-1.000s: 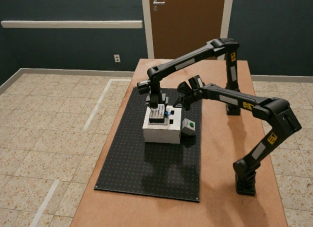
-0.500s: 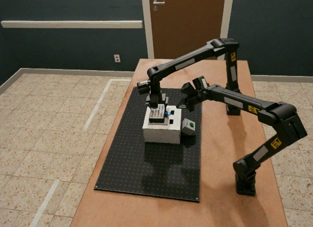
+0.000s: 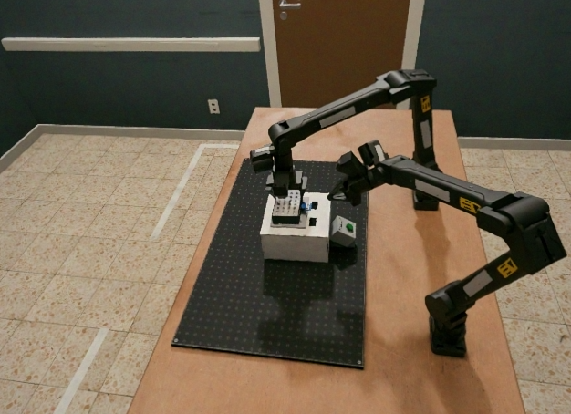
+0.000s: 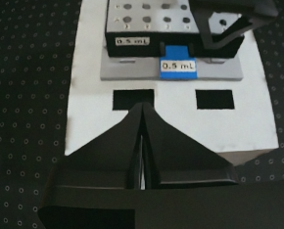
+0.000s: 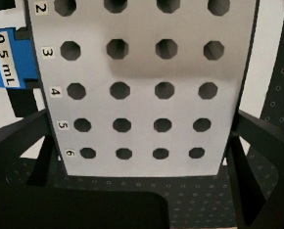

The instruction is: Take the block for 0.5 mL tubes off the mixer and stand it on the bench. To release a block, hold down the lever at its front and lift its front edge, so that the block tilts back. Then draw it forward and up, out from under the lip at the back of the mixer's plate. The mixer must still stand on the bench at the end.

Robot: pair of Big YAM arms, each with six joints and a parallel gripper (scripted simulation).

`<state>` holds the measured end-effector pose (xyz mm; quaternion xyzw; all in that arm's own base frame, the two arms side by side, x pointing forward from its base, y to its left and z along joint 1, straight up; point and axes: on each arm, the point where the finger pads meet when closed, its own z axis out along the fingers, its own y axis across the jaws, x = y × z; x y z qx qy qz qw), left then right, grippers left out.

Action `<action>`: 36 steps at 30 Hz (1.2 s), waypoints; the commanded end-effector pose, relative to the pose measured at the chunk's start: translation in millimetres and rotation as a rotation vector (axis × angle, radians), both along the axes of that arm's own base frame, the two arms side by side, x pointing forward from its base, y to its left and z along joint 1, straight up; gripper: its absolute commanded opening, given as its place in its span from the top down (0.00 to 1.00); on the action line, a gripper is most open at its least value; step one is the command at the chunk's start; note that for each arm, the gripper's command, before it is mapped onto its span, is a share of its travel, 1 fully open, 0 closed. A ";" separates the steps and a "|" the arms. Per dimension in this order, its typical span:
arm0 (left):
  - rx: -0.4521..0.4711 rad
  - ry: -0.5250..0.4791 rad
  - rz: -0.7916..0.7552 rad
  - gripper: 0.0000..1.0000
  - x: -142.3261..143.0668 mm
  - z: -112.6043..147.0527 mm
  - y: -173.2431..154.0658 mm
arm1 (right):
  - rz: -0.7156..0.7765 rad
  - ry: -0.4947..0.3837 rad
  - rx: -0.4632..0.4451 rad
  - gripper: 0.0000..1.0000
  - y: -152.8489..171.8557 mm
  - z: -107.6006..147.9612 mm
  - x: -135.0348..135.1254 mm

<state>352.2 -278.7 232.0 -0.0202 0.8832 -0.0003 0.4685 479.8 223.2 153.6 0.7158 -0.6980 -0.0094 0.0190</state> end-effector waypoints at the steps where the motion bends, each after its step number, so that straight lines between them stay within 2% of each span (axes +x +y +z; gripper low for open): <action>1: 0.005 0.010 0.004 1.00 -4.5 -1.5 2.3 | -0.044 -0.004 -0.005 1.00 -10.1 14.3 -3.6; 5: 0.022 0.023 0.000 1.00 -14.1 -9.6 5.7 | -0.045 -0.004 -0.006 1.00 -10.1 14.3 -3.6; 13: -0.031 -0.013 0.004 1.00 -23.3 18.5 7.4 | -0.046 -0.004 -0.006 1.00 -10.0 14.4 -3.8; 16: -0.029 -0.011 0.005 1.00 -24.9 17.8 8.7 | -0.046 -0.004 -0.006 1.00 -10.0 14.4 -3.8; 21: 0.023 0.023 -0.002 1.00 -33.8 -4.3 15.3 | -0.046 -0.004 -0.006 1.00 -10.0 14.5 -3.9; 24: 0.018 0.020 -0.001 1.00 -39.1 -1.2 17.4 | -0.046 -0.004 -0.006 1.00 -10.0 14.5 -4.0; 29: -0.025 -0.009 0.003 1.00 -43.7 19.8 18.1 | -0.047 -0.004 -0.006 1.00 -9.9 14.6 -4.1; 33: -0.024 -0.007 0.004 1.00 -47.2 19.9 20.6 | -0.047 -0.004 -0.006 1.00 -9.9 14.6 -4.1; 36: 0.010 0.016 0.004 1.00 -50.5 4.9 24.5 | -0.047 -0.004 -0.006 1.00 -9.9 14.7 -4.2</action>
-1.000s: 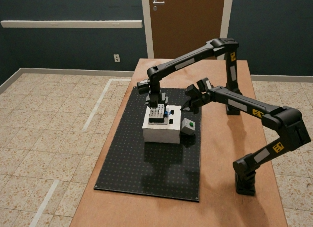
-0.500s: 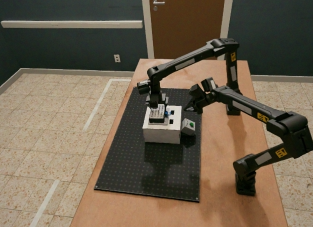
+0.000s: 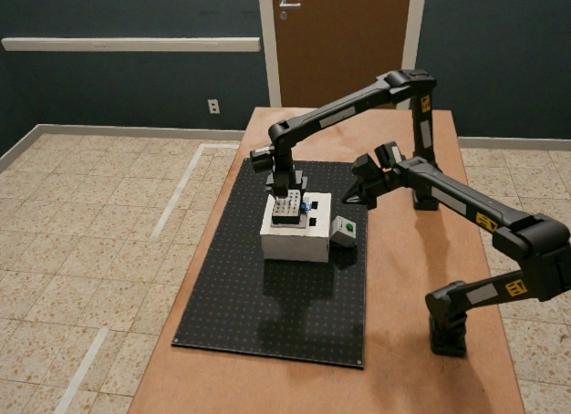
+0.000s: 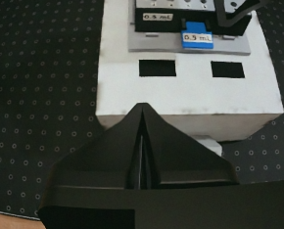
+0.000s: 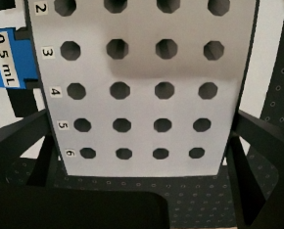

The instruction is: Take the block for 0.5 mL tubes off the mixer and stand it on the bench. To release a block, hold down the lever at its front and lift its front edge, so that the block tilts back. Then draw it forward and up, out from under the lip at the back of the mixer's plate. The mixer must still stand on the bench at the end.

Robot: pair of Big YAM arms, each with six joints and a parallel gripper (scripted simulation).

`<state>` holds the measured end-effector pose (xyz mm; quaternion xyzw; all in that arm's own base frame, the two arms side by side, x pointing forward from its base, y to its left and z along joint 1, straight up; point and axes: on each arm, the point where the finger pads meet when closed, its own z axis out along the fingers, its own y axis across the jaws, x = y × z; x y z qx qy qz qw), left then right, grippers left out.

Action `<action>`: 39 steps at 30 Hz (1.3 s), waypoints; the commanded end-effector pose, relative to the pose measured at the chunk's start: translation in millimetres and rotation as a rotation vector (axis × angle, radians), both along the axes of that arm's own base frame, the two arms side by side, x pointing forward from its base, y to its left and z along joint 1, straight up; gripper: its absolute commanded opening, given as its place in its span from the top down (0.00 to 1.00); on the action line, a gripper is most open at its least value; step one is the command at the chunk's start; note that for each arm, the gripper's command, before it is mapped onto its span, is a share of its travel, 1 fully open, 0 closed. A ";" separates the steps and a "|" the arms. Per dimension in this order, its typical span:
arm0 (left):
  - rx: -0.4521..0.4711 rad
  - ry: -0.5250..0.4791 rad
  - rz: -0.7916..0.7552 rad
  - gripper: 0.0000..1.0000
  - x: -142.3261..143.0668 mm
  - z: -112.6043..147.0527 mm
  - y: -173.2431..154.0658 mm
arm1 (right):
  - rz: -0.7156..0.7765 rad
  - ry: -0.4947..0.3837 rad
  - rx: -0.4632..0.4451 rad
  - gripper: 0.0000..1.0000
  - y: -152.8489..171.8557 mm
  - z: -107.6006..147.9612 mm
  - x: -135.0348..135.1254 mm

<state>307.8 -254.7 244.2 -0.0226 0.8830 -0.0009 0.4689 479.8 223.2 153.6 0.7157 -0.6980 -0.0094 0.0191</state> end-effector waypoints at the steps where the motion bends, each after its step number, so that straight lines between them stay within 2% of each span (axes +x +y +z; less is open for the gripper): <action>1: 0.019 0.021 -0.001 1.00 -8.8 -10.2 1.5 | -0.047 -0.004 -0.006 1.00 -9.9 14.7 -4.2; 5: 0.012 0.016 -0.002 1.00 -16.1 -5.8 4.2 | -0.048 -0.004 -0.006 1.00 -9.9 14.7 -4.3; 9: -0.019 -0.002 0.001 1.00 -20.5 9.5 5.3 | -0.048 -0.004 -0.006 1.00 -9.8 14.8 -4.3; 12: -0.021 -0.003 0.006 1.00 -18.1 36.0 8.0 | -0.048 -0.004 -0.006 1.00 -9.8 14.8 -4.4; 14: -0.021 -0.003 0.006 1.00 -18.1 36.0 8.0 | -0.048 -0.004 -0.006 1.00 -9.8 14.8 -4.4; 18: -0.009 -0.002 0.006 1.00 -14.6 57.8 4.1 | -0.049 -0.004 -0.006 1.00 -9.8 14.9 -4.5; 21: -0.010 -0.002 -0.004 1.00 -15.9 58.1 -1.1 | -0.049 -0.004 -0.006 1.00 -9.8 14.9 -4.5; 25: -0.007 0.095 0.000 1.00 -12.5 63.7 35.4 | -0.049 -0.004 -0.006 1.00 -9.7 15.0 -4.6; 29: -0.021 0.162 -0.019 1.00 -11.5 75.5 56.5 | -0.049 -0.004 -0.007 1.00 -9.7 15.0 -4.7; 32: -0.016 0.177 -0.040 1.00 -11.9 72.3 49.5 | -0.049 -0.004 -0.007 1.00 -9.7 15.0 -4.7; 39: 0.015 0.345 -0.036 1.00 -4.8 63.3 96.3 | -0.049 -0.004 -0.007 1.00 -9.7 15.1 -4.8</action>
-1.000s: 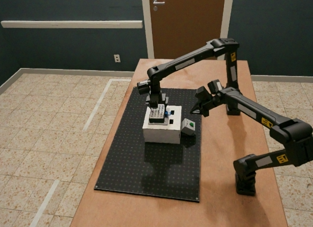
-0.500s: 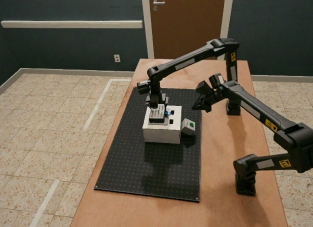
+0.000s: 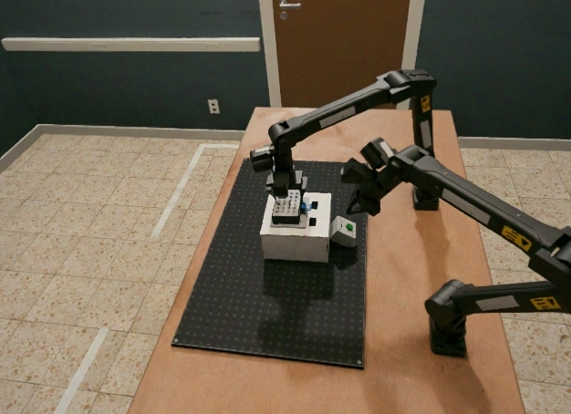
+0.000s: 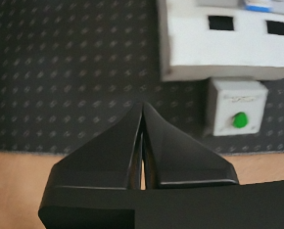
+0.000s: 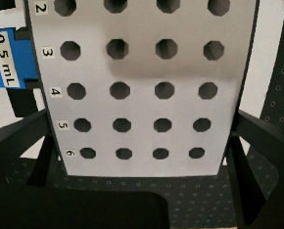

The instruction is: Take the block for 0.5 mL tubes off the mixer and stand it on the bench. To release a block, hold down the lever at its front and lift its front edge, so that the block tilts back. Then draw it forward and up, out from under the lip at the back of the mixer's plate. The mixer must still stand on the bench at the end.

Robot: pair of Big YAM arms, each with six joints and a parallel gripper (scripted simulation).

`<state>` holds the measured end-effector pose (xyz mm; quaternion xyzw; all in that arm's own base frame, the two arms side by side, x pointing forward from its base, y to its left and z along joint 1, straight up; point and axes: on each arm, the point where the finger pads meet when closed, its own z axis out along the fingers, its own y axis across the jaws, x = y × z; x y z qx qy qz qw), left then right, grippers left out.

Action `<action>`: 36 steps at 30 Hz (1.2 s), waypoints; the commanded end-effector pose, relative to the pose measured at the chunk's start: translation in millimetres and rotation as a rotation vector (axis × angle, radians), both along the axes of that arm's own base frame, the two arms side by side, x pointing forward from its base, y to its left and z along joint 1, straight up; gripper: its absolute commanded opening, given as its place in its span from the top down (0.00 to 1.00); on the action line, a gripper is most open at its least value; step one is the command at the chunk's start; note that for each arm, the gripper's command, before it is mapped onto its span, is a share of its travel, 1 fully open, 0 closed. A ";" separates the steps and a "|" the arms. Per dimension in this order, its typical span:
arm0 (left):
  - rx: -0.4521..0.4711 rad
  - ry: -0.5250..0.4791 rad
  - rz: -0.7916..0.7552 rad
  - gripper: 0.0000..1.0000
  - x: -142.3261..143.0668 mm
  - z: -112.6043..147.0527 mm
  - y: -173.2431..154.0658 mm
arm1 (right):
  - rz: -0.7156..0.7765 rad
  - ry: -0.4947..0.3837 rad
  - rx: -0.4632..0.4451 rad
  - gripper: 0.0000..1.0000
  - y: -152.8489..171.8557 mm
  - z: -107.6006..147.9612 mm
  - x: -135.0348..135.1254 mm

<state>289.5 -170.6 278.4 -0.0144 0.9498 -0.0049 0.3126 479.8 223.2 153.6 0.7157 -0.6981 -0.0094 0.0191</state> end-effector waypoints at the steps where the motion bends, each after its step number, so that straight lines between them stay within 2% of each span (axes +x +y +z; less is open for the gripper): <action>1: 0.016 0.022 -0.023 1.00 13.6 30.5 17.0 | -0.049 -0.004 -0.007 1.00 -9.7 15.1 -4.8; 7: 0.010 0.128 -0.044 1.00 15.5 37.5 48.6 | -0.050 -0.004 -0.007 1.00 -9.6 15.2 -5.0; 10: 0.013 0.145 -0.051 1.00 15.2 31.5 47.4 | -0.050 -0.004 -0.007 1.00 -9.6 15.2 -5.0; 13: 0.030 0.230 -0.045 1.00 17.2 23.3 69.7 | -0.050 -0.004 -0.007 1.00 -9.6 15.2 -5.0; 24: 0.021 0.432 -0.067 1.00 20.5 29.5 127.5 | -0.050 -0.004 -0.007 1.00 -9.5 15.4 -5.3; 27: 0.020 0.439 -0.067 1.00 19.1 27.0 127.9 | -0.050 -0.004 -0.007 1.00 -9.5 15.4 -5.3; 36: 0.019 0.641 -0.078 1.00 22.6 23.3 180.3 | -0.050 -0.004 -0.007 1.00 -9.4 15.5 -5.4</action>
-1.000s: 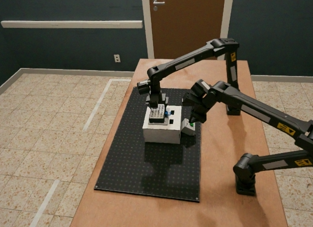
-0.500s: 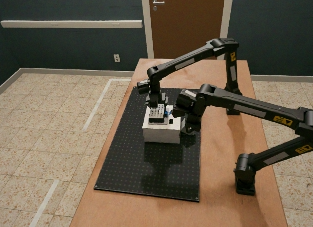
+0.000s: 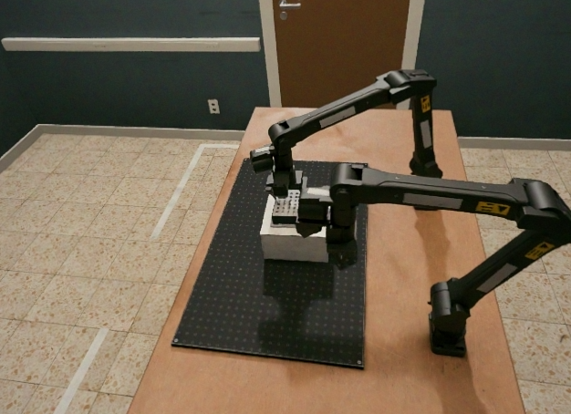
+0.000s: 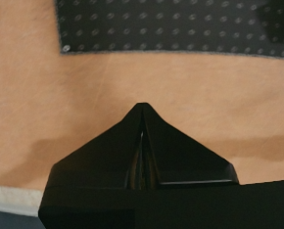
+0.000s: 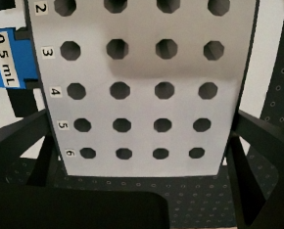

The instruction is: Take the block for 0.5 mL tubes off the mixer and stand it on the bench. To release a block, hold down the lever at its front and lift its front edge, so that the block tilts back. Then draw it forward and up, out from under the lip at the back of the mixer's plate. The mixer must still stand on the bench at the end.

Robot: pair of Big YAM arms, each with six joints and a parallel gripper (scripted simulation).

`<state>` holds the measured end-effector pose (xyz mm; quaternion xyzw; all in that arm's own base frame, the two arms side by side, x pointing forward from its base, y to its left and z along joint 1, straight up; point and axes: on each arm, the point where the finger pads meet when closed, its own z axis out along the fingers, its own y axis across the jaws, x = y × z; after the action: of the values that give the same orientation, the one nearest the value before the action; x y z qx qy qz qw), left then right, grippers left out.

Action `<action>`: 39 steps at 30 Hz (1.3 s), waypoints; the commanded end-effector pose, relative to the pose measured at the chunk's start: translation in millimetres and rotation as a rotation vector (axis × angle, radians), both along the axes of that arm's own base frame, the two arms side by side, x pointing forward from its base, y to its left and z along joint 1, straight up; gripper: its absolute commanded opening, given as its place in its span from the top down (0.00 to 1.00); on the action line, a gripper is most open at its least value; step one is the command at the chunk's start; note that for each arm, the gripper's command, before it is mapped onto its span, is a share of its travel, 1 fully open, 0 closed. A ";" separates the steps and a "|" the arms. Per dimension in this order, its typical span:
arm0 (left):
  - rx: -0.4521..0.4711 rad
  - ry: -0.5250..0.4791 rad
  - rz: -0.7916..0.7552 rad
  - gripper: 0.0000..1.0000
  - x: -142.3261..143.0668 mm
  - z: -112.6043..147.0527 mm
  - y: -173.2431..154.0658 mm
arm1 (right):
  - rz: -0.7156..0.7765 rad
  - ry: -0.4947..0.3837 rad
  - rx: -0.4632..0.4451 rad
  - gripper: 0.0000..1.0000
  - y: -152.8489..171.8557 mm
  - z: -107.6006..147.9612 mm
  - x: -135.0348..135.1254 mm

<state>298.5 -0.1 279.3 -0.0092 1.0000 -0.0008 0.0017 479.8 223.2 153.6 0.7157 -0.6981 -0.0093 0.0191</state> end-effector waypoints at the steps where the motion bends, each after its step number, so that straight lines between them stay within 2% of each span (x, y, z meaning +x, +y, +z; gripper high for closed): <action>1: 0.000 0.001 -0.073 1.00 12.4 22.2 13.7 | -0.050 -0.004 -0.007 1.00 -9.4 15.5 -5.5; 5: 0.003 -0.034 -0.075 1.00 8.5 22.8 32.3 | -0.051 -0.003 -0.007 1.00 -9.4 15.6 -5.5; 8: 0.002 -0.035 -0.070 1.00 9.1 21.6 33.8 | -0.051 -0.003 -0.007 1.00 -9.4 15.6 -5.6; 12: 0.006 -0.047 -0.049 1.00 8.1 19.1 56.5 | -0.051 0.002 0.002 1.00 -6.5 18.8 -1.9; 16: 0.006 -0.056 -0.058 1.00 7.8 16.6 44.3 | -0.052 0.016 0.007 1.00 -3.5 16.6 1.6; 29: 0.009 -0.030 -0.041 1.00 3.1 1.1 37.0 | -0.039 0.025 -0.007 1.00 -4.2 16.0 4.1; 39: 0.015 -0.071 0.011 1.00 11.0 16.8 47.5 | -0.037 0.031 -0.010 1.00 -5.2 13.8 1.6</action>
<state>300.0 40.1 276.7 0.0039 1.0000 0.0005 0.0042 478.8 223.5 154.3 0.7149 -0.6986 -0.0154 0.0250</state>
